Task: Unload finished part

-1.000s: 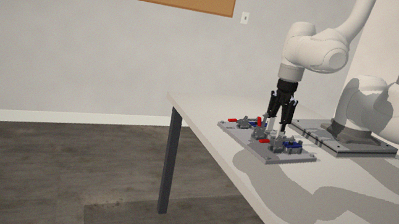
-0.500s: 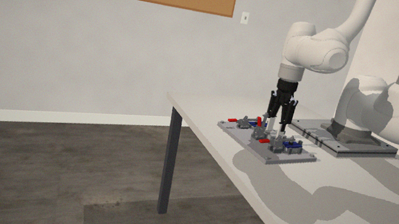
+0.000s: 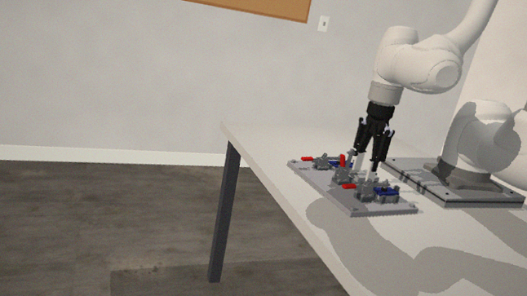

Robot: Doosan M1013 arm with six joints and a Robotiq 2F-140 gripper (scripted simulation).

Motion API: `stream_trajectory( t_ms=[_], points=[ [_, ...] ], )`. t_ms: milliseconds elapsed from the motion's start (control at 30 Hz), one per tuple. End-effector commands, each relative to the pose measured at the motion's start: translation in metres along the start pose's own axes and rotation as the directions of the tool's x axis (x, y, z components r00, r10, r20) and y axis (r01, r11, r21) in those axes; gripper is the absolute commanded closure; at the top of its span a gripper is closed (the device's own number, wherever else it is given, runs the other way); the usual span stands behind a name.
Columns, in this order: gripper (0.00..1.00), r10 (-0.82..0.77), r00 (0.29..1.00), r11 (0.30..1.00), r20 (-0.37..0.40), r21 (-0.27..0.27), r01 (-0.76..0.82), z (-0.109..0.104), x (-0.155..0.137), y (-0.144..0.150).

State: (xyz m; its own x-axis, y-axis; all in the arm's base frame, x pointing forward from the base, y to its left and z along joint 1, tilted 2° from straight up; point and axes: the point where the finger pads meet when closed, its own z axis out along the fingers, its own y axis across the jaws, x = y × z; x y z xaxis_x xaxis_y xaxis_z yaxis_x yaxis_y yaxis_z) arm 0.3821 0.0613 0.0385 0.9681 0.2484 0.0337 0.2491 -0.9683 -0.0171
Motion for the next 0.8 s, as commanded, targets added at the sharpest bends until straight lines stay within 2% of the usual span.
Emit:
stream_trajectory(
  t_ms=[0,767],
  points=[
    [1.0,-0.001,1.0,1.0,0.002,0.004,0.001,-0.005,-0.001,-0.002],
    [1.0,-0.001,1.0,1.0,0.002,0.004,0.001,-0.024,-0.001,-0.002]
  ],
)
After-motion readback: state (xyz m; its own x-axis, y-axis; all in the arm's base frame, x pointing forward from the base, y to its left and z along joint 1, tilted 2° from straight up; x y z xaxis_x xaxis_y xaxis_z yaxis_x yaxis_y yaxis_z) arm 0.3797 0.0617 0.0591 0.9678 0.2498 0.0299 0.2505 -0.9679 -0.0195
